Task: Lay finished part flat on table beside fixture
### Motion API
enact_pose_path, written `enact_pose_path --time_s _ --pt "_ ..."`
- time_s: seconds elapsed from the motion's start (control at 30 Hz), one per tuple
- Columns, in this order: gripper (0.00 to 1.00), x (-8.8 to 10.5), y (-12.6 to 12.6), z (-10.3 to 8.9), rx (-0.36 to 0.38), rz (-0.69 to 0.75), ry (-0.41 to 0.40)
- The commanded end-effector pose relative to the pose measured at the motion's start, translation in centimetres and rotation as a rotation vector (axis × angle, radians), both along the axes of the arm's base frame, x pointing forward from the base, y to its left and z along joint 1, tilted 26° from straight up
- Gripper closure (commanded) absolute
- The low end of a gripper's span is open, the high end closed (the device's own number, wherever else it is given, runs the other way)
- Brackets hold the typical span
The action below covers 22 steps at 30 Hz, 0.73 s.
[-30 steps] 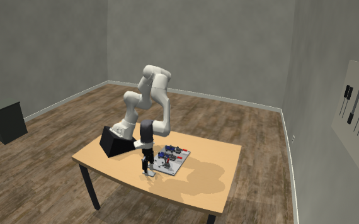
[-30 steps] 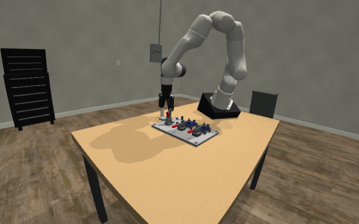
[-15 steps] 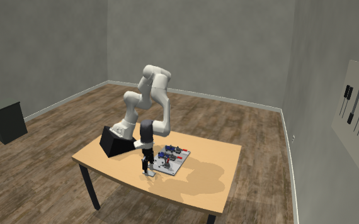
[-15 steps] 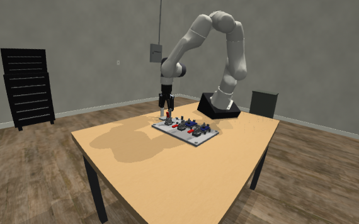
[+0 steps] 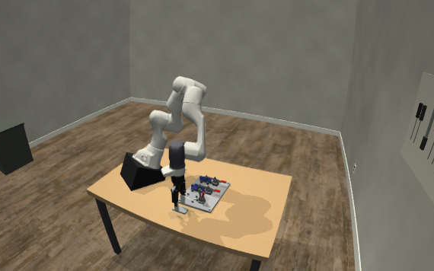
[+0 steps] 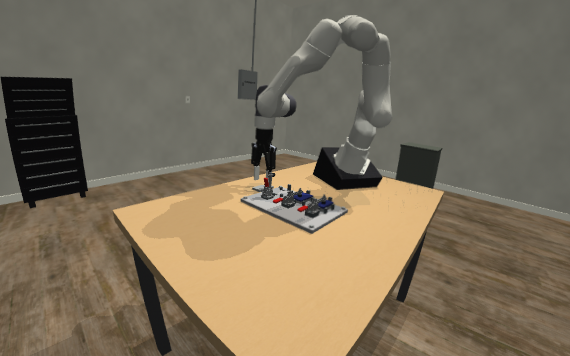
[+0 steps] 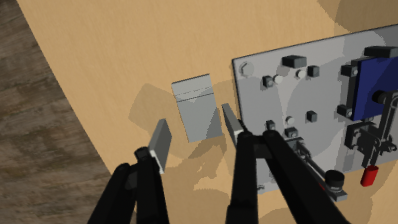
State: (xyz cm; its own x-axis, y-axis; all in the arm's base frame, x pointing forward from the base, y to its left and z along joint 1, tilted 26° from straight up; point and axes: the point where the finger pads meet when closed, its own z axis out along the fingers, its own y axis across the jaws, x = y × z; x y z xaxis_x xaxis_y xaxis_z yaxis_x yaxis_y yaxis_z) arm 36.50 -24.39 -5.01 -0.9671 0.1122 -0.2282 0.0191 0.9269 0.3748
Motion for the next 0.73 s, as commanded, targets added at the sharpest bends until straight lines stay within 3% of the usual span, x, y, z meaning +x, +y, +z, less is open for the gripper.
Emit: enact_pose_path --time_s 0.0,0.23,0.7 --pt "0.53 -0.4 -0.2 1.3 0.014 -0.007 0.007" --pt "0.53 -0.9 -0.9 3.1 0.014 -0.007 0.007" --pt "0.53 -0.9 -0.9 3.1 0.014 -0.007 0.007"
